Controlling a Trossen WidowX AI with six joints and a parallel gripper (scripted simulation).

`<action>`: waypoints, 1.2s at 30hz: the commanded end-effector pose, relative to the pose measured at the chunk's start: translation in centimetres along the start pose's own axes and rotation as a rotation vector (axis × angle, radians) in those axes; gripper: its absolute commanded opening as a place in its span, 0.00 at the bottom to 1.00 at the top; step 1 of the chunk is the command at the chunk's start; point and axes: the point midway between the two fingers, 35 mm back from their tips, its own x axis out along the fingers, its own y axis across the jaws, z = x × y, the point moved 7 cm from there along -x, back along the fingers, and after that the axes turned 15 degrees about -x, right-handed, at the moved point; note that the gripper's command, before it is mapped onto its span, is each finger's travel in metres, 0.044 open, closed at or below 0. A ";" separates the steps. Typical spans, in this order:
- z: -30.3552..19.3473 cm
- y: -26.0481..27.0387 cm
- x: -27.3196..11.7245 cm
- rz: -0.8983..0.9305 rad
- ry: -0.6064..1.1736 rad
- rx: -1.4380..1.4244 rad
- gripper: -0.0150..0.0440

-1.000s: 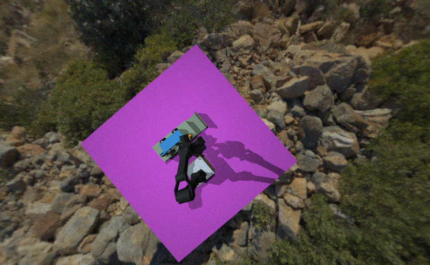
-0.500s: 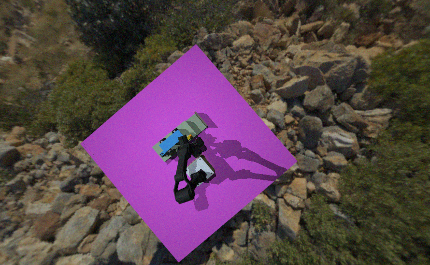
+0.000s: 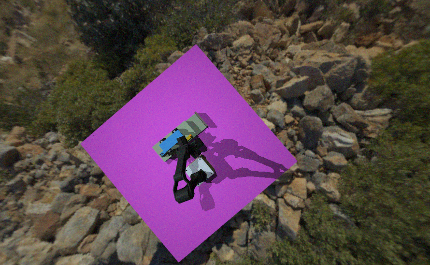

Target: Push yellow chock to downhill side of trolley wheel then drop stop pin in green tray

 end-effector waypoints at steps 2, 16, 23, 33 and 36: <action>0.0 -0.3 0.2 0.004 -0.003 0.005 0.58; -0.2 -1.1 0.7 0.003 -0.003 0.005 0.58; -0.3 -1.1 0.7 0.000 0.002 0.001 0.71; -0.3 -1.0 0.2 0.001 0.001 0.002 0.83; -0.2 -0.9 -1.0 0.003 -0.002 0.004 0.83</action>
